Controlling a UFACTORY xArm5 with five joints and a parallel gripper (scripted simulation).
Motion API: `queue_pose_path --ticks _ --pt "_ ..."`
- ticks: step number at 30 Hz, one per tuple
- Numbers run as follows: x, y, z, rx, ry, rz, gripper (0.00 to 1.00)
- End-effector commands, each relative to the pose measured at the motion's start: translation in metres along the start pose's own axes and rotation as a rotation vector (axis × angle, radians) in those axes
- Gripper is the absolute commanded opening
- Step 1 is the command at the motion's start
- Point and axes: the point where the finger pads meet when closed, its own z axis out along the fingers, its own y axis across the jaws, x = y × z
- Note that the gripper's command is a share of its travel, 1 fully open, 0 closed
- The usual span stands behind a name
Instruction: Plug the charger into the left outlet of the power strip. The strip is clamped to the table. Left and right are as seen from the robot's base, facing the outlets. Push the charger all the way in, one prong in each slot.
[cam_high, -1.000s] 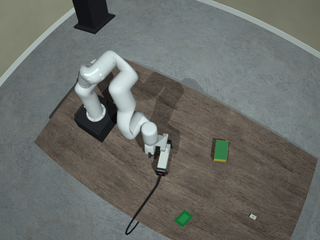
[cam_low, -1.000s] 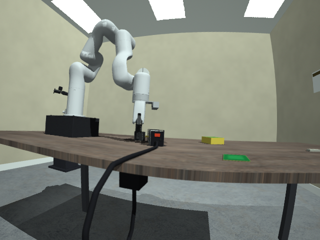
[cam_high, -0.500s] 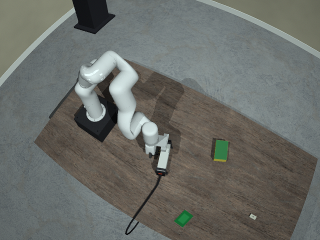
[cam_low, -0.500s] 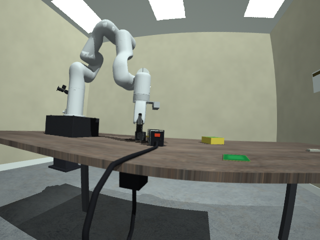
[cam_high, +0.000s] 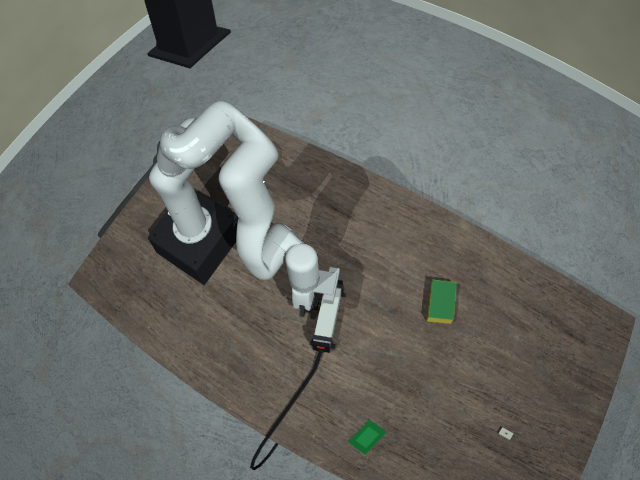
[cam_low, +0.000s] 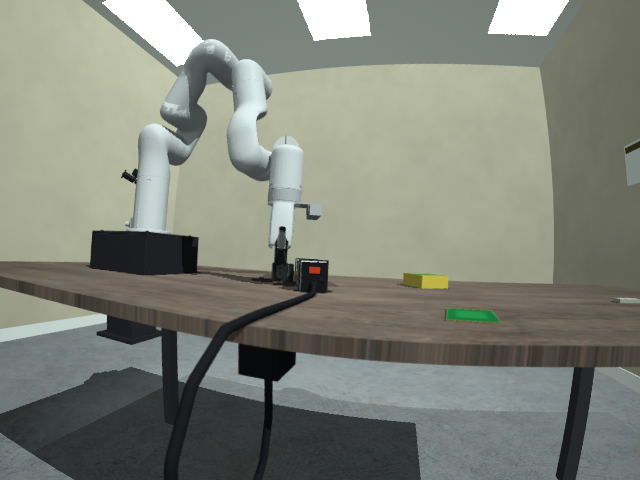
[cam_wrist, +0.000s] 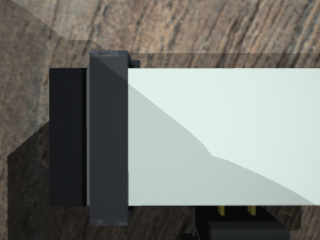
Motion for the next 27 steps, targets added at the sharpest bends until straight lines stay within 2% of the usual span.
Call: queue_pose_path --ticks 1,27 --pt "0.0027 0.0005 -0.0010 -0.001 0.003 0.000 0.00" --pt "0.0105 0.0005 -0.0010 -0.001 0.003 0.000 0.00"
